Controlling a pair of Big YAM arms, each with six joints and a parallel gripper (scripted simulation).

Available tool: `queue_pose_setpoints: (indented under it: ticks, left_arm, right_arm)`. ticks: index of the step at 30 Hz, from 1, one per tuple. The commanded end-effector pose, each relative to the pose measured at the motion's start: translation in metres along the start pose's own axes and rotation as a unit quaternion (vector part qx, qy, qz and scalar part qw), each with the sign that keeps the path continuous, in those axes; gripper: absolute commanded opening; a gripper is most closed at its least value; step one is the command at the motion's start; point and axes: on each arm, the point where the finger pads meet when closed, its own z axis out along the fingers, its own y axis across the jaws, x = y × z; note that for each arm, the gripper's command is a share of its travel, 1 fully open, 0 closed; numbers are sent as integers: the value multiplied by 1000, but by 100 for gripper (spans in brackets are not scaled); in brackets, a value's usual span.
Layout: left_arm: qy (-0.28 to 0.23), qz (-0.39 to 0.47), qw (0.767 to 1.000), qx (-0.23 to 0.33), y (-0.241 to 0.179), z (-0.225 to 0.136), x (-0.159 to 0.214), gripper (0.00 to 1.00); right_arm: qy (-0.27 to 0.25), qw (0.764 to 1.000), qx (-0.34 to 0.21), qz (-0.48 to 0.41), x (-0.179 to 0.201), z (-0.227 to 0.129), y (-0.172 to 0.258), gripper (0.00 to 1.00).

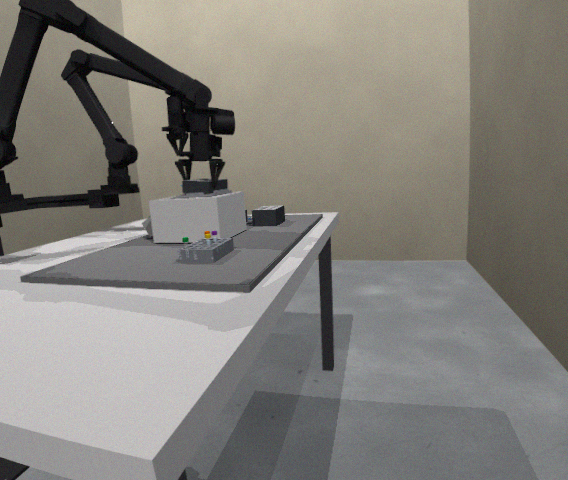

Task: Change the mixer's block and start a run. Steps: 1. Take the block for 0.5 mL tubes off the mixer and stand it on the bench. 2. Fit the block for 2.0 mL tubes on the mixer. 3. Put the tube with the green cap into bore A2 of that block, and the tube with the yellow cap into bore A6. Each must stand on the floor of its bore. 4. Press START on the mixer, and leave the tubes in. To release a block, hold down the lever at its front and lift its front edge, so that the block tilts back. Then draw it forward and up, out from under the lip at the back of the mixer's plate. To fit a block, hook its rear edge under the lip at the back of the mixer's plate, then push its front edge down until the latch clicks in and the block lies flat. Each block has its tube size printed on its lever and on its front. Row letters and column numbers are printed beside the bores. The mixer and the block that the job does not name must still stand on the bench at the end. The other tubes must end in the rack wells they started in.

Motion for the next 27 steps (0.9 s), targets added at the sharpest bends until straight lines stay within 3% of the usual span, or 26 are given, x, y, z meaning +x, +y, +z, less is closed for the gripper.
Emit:
queue_pose_setpoints:
  ticks: [1, 27]
  left_arm:
    - [-33, 7, 999, -4, 1, -19, -22, 0]
    - [-35, 7, 999, -4, 1, -21, -23, 0]
  right_arm:
    - [-9, 1000, 1, -24, -11, -20, 15, 0]
    - [-5, 1000, -7, -27, -6, -23, 17, 0]
